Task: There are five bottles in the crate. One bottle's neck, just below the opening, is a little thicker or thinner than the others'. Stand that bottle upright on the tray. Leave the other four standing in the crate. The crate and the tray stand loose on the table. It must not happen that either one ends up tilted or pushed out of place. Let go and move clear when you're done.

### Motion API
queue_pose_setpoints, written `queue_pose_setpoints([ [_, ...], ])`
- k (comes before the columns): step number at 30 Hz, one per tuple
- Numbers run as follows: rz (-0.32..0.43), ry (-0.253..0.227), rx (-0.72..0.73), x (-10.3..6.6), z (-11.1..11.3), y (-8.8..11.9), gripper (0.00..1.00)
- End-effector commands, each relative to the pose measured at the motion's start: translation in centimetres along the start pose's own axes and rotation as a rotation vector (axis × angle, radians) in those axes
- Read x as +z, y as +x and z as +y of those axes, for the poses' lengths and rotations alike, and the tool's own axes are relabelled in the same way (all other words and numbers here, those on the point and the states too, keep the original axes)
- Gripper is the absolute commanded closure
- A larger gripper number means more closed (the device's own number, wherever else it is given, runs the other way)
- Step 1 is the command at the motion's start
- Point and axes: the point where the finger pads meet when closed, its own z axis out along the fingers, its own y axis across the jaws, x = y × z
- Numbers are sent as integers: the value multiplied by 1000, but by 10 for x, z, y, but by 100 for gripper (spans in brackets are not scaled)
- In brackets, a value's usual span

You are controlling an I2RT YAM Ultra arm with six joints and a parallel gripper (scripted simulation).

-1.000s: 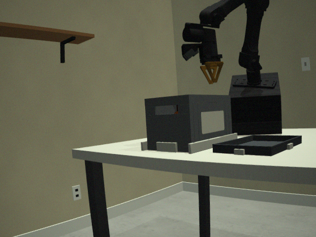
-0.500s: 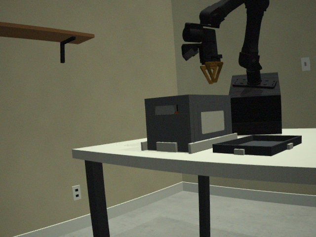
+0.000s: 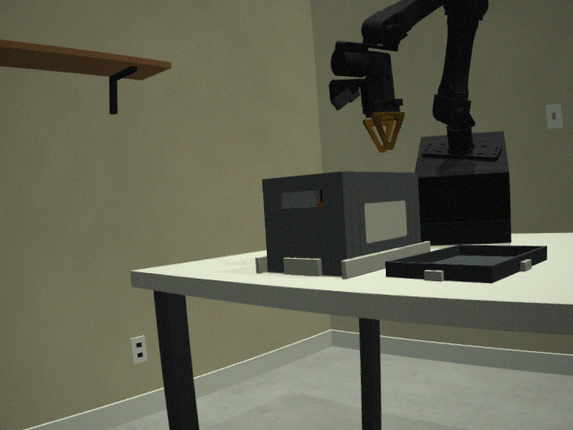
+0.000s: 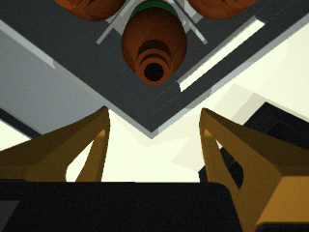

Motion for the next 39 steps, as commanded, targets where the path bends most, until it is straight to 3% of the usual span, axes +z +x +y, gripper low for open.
queue_pose_setpoints([
  [1, -58, -9, -9, -9, 4, -9, 39],
  [12, 0, 10, 2, 12, -2, 1, 39],
  [19, 2, 11, 3, 18, -3, 1, 39],
  [20, -40, -2, 1, 9, 2, -10, 39],
  [22, 1, 11, 4, 21, -3, 1, 39],
  [36, -3, 10, 3, 36, -3, 1, 39],
  [37, -33, -1, 0, 30, 3, -10, 39],
  [39, -1, 11, 3, 40, -2, 1, 39],
])
